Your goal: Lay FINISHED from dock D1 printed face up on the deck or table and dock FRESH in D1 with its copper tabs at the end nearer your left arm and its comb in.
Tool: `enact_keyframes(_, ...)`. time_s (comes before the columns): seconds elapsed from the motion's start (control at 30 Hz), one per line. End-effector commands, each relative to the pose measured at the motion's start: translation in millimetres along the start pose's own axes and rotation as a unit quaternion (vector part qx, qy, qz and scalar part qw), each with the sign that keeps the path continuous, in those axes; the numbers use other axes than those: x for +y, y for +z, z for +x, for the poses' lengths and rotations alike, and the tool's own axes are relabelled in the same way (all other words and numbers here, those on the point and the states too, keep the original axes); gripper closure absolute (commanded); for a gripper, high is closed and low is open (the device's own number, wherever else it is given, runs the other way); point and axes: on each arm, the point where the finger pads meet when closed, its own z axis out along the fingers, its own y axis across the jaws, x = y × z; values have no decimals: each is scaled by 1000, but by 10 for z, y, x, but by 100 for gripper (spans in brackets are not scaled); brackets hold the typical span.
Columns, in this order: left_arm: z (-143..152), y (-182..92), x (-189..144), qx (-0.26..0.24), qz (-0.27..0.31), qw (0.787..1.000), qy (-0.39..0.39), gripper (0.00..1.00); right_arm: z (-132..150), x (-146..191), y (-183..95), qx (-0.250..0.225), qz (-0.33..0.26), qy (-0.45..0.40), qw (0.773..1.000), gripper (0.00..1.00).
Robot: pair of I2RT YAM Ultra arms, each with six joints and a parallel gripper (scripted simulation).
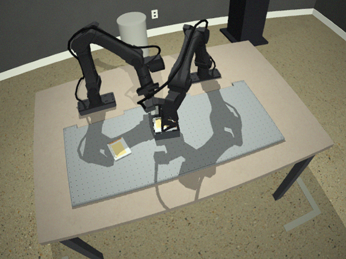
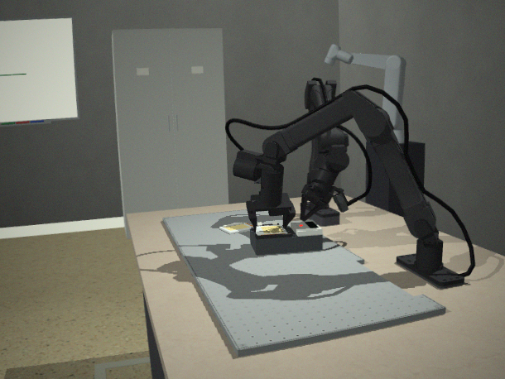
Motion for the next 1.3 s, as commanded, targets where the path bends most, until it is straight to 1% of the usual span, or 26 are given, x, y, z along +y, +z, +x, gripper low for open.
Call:
enact_keyframes(0.0,-40,-125,20,-21,-8,1000,3,100,-589,500,194,-101,-71,-51,991,100)
enact_keyframes(1.27,-45,-165,20,-51,-8,999,3,100,-589,500,194,-101,-71,-51,991,100)
